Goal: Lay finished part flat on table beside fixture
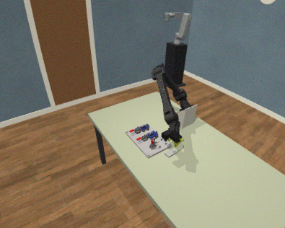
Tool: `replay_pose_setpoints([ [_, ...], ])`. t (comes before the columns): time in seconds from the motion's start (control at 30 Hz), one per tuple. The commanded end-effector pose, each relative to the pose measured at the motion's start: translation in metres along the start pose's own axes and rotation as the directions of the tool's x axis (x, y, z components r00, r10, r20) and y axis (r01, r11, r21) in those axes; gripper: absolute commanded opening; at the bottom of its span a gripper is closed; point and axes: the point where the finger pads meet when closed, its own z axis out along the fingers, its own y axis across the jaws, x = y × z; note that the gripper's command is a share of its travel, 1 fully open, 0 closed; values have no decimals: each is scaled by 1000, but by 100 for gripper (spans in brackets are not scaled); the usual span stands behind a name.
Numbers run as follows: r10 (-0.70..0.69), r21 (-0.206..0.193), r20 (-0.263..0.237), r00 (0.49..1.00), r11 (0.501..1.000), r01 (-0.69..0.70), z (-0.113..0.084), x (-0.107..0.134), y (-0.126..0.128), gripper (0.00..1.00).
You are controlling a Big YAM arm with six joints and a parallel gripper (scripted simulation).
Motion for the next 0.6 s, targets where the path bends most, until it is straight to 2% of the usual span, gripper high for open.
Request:
replay_pose_setpoints([
  [0.0, 47, -34, 31, 998, 998, -46, -20, -21, 2, 74],
  [0.17, 35, -28, 26, 999, 999, -34, -16, -18, 4, 74],
  [0.43, 43, -43, 46, 998, 998, -41, -28, -24, 7, 74],
  [0.57, 32, -36, 43, 999, 999, -31, -27, -19, 7, 74],
])
